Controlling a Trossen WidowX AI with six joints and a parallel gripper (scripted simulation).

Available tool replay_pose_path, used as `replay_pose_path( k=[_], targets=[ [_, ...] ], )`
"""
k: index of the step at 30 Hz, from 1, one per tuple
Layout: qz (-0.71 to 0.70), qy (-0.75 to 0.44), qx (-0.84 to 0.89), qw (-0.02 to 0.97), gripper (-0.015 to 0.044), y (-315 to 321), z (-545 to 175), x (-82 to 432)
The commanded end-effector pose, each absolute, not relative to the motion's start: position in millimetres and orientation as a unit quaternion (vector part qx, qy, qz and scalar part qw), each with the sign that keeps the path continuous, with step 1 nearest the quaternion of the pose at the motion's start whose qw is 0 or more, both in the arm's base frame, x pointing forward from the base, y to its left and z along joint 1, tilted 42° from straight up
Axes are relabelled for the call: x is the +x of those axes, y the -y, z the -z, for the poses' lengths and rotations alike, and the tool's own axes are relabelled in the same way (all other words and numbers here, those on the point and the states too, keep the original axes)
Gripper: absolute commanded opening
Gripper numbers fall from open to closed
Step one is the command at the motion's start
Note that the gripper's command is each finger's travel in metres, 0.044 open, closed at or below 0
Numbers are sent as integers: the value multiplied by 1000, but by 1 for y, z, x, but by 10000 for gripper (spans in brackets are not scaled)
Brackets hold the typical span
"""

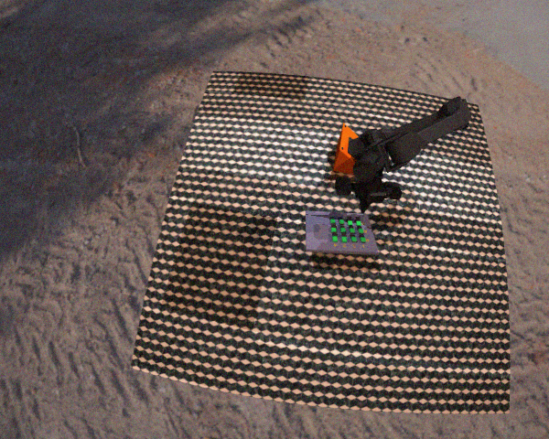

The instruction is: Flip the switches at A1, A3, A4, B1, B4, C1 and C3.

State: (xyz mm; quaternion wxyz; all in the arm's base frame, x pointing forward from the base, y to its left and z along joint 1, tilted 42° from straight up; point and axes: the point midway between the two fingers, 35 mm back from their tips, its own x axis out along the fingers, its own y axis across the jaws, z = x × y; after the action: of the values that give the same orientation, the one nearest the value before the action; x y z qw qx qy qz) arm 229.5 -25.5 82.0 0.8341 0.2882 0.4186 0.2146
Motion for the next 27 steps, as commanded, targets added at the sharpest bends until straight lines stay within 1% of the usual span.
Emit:
replay_pose_path(
  k=[1, 4, 13, 18, 23, 27],
  targets=[
    [-219, -414, 285, 836, 0, 27, -88, 227],
    [-215, -417, 286, 835, 0, 36, -81, 229],
    [-218, -414, 283, 837, 0, 89, -33, 238],
    [-218, -414, 283, 837, 0, 90, -31, 239],
    [-215, -403, 286, 842, 0, 70, -12, 256],
    [-215, -402, 286, 843, 0, 69, -12, 257]
  ],
)
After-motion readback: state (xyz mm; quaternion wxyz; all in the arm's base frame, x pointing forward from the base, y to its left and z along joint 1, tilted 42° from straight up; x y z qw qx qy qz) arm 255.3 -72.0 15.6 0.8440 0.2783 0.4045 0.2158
